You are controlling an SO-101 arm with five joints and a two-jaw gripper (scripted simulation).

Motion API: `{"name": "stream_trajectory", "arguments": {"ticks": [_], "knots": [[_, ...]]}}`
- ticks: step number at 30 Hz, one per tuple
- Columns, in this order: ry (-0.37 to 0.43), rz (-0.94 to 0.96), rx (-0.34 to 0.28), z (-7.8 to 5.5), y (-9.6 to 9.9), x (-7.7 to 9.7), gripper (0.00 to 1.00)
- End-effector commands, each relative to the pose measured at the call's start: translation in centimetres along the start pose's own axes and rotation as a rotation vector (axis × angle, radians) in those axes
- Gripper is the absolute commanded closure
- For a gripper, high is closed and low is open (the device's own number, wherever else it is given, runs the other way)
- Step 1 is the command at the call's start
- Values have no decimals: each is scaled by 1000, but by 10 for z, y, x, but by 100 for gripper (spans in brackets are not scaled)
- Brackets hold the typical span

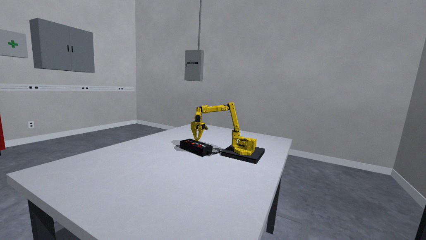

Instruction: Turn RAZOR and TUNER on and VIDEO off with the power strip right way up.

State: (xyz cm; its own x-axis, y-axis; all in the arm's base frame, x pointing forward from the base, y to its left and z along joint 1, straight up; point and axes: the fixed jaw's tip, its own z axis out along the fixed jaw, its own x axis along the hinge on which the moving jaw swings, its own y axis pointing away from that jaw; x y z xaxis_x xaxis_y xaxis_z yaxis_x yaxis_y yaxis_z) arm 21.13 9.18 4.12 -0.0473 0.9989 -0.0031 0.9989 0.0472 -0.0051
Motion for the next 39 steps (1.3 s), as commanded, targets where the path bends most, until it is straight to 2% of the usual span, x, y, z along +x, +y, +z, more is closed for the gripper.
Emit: {"name": "stream_trajectory", "arguments": {"ticks": [1,12,39], "knots": [[5,-28,-11,-1,-6,3,100],[5,-90,-11,0,-28,8,100],[5,-95,-10,0,-29,8,100]]}}
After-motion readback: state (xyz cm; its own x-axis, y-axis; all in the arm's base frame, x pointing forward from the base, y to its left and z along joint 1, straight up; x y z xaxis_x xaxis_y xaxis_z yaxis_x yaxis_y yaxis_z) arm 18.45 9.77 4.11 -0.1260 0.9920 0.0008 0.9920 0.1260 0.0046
